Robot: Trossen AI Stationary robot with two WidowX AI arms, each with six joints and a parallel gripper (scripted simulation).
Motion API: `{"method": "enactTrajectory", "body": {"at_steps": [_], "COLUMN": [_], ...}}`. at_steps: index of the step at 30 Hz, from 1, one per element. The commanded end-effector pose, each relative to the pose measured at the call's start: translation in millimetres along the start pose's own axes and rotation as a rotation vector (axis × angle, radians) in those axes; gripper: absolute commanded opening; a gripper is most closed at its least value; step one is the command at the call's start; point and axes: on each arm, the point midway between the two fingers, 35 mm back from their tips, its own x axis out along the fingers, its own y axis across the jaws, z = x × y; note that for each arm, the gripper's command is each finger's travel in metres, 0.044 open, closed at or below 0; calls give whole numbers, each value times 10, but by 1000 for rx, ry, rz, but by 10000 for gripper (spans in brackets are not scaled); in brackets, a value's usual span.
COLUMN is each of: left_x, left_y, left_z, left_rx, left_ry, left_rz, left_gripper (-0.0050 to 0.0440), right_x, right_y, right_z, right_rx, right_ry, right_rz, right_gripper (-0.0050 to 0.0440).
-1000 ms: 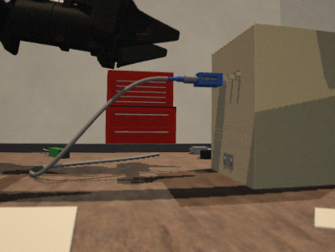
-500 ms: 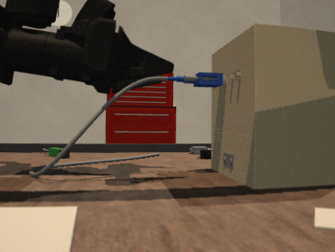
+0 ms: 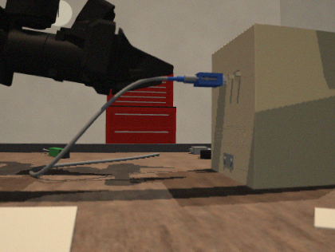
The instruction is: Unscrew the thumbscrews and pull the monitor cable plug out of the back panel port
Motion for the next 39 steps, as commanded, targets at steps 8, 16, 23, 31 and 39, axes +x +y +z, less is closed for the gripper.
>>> {"method": "enactTrajectory", "body": {"at_steps": [8,16,23,31,39], "left_x": [17,41,88,142,222], "left_y": [-5,-1,8,21,50], "left_z": [62,59,52,46,39], "left_rx": [-6,-25,-66,-117,-209], "left_ry": [-15,-6,13,37,82], "left_rz": [-10,-22,-47,-76,-125], "left_gripper": [440,440,440,440,440], "right_x": [-3,-3,-3,-3,-3], "right_y": [15,15,15,15,15], "right_z": [33,33,33,33,33], "right_rx": [-7,-7,-7,-7,-7], "right_ry": [-2,-2,-2,-2,-2], "right_rz": [3,3,3,3,3], "right_gripper": [440,440,440,440,440]}}
